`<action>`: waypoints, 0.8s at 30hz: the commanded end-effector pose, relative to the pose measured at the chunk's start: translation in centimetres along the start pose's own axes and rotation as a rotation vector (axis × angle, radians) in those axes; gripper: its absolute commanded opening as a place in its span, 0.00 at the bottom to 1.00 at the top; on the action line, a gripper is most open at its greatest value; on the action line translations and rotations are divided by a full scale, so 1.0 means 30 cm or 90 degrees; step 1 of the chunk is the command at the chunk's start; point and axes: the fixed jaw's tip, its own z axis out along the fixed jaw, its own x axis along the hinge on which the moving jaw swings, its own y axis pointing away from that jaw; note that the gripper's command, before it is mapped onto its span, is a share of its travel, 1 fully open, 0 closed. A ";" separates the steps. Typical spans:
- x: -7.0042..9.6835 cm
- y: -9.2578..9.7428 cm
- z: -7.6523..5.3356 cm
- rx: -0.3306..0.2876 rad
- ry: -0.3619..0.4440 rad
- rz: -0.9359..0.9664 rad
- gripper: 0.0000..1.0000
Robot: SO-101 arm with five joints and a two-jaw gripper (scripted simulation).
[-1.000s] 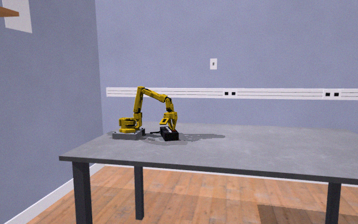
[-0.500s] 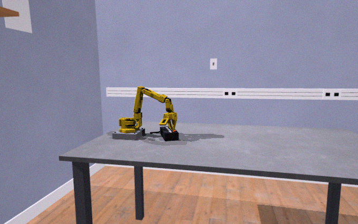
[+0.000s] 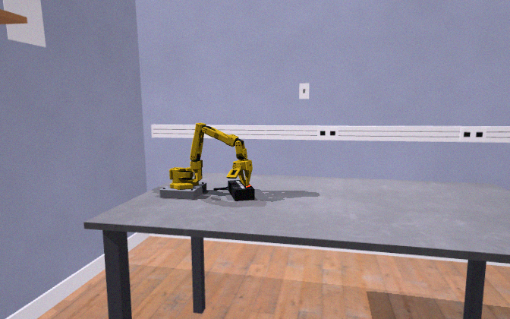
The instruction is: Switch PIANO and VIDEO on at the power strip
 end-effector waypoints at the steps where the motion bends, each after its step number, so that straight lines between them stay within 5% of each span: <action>1: -0.024 -0.042 0.047 0.070 -0.029 0.001 0.00; 15: -0.004 0.000 -0.040 0.070 -0.028 -0.002 0.00; 24: -0.002 0.005 -0.052 0.070 -0.028 -0.003 0.00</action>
